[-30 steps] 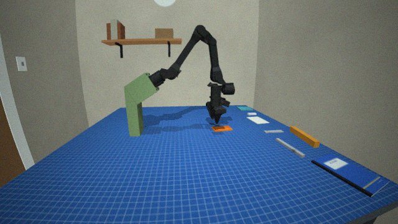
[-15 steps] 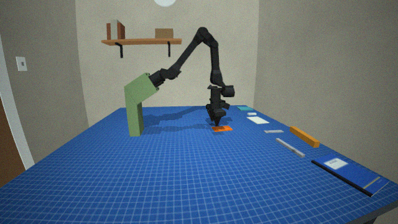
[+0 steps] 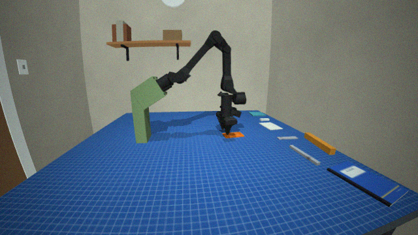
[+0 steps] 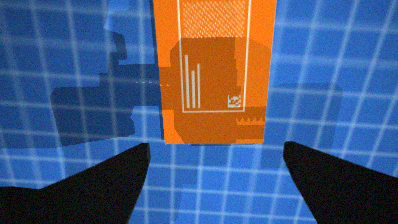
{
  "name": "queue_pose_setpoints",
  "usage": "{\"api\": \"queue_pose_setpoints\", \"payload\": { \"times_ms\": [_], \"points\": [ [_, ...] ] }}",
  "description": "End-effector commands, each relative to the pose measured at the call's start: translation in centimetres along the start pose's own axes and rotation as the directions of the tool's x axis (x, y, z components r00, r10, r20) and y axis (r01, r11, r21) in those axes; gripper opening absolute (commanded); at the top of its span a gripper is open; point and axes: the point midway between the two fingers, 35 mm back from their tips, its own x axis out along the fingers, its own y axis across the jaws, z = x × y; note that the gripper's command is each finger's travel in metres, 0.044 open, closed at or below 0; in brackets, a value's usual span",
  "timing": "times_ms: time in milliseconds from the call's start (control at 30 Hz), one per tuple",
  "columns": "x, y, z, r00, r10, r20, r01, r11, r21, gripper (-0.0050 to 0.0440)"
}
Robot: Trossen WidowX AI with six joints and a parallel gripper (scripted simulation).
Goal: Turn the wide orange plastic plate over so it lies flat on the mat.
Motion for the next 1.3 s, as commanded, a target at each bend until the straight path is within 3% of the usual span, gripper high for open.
{"api": "queue_pose_setpoints", "payload": {
  "times_ms": [0,1267],
  "points": [
    [0.09,0.03,0.62,1.0,0.002,0.017,-0.002,1.0,0.0,0.0379],
    [0.33,0.04,0.58,1.0,0.002,0.017,-0.002,1.0,0.0,0.0379]
  ]
}}
